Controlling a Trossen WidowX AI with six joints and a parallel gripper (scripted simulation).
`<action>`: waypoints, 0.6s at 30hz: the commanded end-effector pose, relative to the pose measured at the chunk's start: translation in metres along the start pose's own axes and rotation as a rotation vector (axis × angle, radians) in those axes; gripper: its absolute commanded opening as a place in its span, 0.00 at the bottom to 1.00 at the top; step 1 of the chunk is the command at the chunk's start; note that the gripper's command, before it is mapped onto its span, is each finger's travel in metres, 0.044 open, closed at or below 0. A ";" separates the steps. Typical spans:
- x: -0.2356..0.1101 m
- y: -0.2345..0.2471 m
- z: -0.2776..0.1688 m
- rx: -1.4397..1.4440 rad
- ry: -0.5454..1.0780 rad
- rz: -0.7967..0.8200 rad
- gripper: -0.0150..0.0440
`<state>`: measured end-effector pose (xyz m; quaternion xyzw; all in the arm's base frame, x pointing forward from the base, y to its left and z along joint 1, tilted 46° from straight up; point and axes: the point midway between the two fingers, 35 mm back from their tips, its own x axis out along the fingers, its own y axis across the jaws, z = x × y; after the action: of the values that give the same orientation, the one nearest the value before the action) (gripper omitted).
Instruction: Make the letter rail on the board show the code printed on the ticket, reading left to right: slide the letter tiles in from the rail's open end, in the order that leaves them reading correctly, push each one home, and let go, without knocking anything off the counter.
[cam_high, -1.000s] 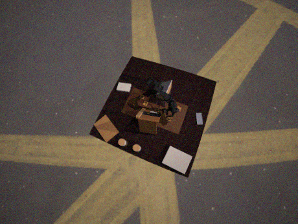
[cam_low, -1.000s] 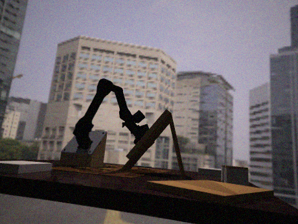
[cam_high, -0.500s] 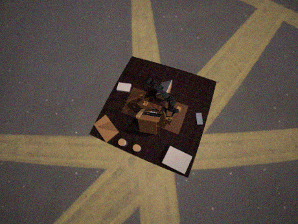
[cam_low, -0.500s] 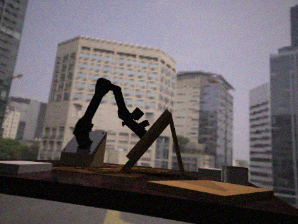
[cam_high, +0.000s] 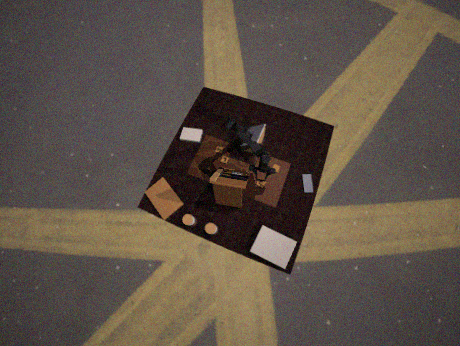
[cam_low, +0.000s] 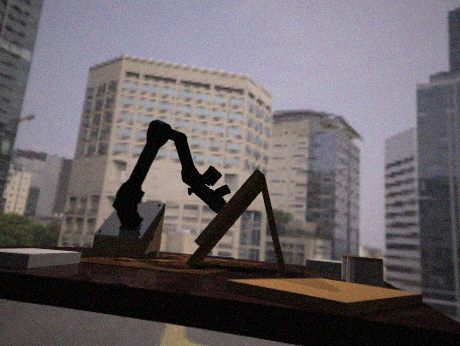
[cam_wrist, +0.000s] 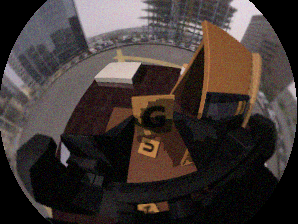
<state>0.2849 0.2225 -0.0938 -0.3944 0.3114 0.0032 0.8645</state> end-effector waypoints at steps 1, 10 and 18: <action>0.000 -0.003 -0.001 -0.002 0.001 -0.003 0.25; 0.000 -0.007 -0.002 -0.002 0.001 -0.004 0.25; 0.000 -0.011 -0.003 -0.002 0.001 -0.004 0.25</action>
<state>0.2874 0.2159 -0.0875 -0.3933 0.3091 0.0001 0.8659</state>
